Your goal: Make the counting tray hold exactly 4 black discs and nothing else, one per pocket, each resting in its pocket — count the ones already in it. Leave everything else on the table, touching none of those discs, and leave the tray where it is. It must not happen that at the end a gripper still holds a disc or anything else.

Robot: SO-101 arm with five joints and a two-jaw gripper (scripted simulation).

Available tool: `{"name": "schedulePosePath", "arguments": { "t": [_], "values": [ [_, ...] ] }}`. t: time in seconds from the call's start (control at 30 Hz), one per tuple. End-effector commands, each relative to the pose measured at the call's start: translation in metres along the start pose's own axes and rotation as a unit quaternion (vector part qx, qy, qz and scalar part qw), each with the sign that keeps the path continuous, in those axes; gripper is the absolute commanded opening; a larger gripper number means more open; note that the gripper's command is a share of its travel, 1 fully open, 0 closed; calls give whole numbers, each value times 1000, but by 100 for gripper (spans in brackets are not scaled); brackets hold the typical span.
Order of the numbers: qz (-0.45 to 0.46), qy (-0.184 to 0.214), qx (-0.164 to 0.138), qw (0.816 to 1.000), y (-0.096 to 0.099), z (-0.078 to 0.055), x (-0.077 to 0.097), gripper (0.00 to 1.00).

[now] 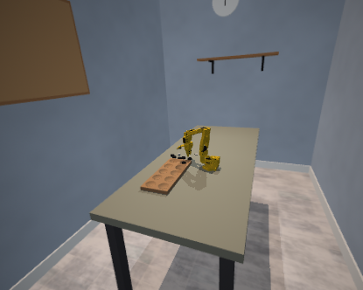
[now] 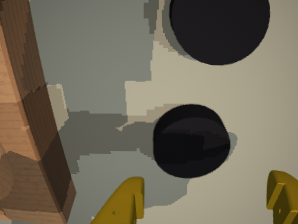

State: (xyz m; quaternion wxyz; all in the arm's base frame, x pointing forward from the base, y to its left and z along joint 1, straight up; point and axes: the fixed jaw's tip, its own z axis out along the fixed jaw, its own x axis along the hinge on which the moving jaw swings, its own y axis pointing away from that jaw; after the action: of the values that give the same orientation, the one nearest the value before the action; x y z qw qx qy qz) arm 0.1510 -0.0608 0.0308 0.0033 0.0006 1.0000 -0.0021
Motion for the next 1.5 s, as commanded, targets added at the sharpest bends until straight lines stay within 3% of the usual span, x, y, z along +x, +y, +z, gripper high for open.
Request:
{"name": "schedulePosePath", "arguments": {
  "t": [0.0,0.9,1.23,1.47],
  "values": [
    [3,-25,11,1000,-3,-1,-7,24],
    [3,-20,8,1000,-2,1,-4,24],
    [3,-20,8,1000,-3,14,-5,24],
    [3,-20,8,1000,-3,15,-5,24]
  ]
}}
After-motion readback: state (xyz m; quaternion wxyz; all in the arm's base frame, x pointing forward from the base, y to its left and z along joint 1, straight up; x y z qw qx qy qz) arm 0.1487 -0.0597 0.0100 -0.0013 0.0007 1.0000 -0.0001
